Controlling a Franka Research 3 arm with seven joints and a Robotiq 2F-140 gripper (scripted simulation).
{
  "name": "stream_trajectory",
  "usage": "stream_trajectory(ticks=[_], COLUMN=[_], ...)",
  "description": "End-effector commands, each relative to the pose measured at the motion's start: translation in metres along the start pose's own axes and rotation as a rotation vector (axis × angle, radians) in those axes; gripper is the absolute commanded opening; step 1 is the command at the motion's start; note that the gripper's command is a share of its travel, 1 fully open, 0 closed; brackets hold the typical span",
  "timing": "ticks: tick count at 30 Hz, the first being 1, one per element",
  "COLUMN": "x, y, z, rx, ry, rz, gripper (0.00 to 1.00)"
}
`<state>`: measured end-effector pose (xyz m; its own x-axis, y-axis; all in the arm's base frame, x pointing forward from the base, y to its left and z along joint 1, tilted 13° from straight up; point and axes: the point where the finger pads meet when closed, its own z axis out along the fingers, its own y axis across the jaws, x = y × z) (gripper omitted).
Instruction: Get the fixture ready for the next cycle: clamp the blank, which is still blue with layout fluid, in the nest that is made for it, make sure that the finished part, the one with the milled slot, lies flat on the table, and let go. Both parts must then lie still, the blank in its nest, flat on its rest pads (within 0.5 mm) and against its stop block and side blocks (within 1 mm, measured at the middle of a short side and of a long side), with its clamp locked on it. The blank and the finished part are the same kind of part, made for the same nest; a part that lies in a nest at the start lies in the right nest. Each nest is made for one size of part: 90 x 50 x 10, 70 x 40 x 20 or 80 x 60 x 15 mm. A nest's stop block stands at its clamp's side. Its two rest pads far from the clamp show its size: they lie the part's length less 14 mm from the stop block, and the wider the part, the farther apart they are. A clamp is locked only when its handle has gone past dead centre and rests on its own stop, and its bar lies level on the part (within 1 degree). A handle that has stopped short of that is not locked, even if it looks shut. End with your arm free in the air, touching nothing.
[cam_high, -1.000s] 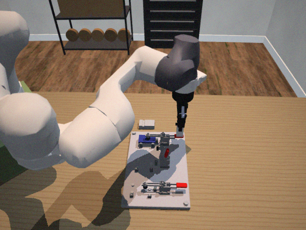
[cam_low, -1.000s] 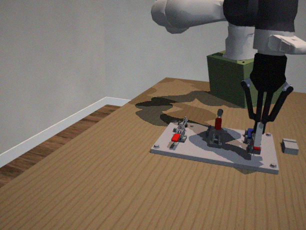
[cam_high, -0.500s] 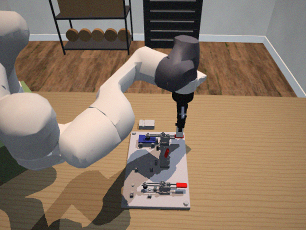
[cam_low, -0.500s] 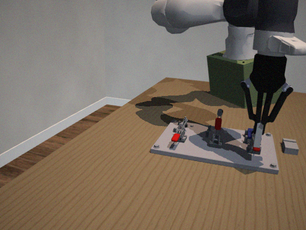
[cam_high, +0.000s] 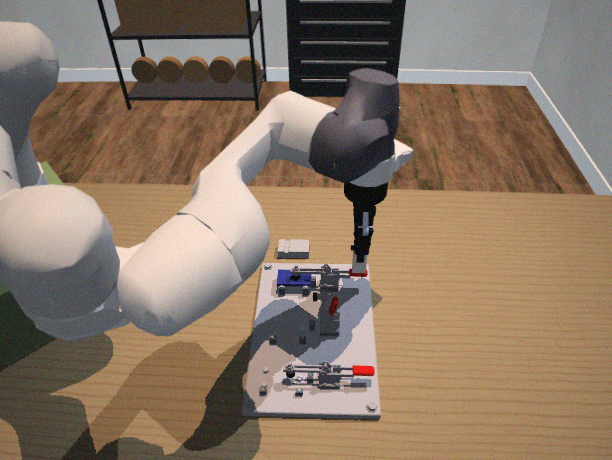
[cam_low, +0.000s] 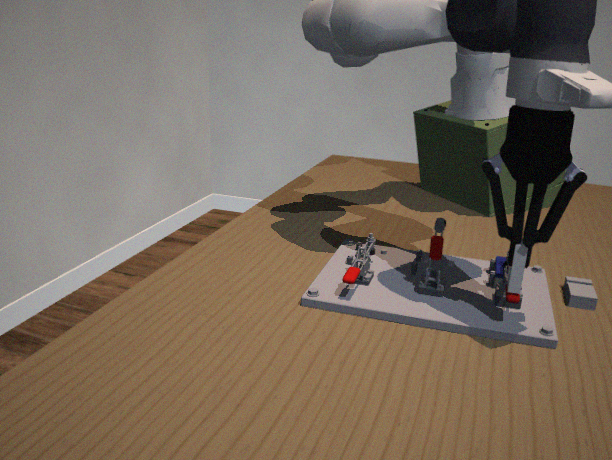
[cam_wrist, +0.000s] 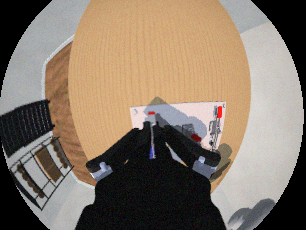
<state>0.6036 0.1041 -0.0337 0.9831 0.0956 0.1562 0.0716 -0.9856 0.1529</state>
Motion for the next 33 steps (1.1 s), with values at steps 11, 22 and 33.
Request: stream_trajectory(ticks=[11,22,33], x=[0.0,0.0,0.0], y=[0.0,0.0,0.0], z=[-0.039,-0.064,-0.067], rx=[-0.001,-0.001,-0.001], ry=[-0.002,-0.002,-0.002], rz=[-0.002,-0.002,-0.002], gripper=[0.0,0.0,1.0])
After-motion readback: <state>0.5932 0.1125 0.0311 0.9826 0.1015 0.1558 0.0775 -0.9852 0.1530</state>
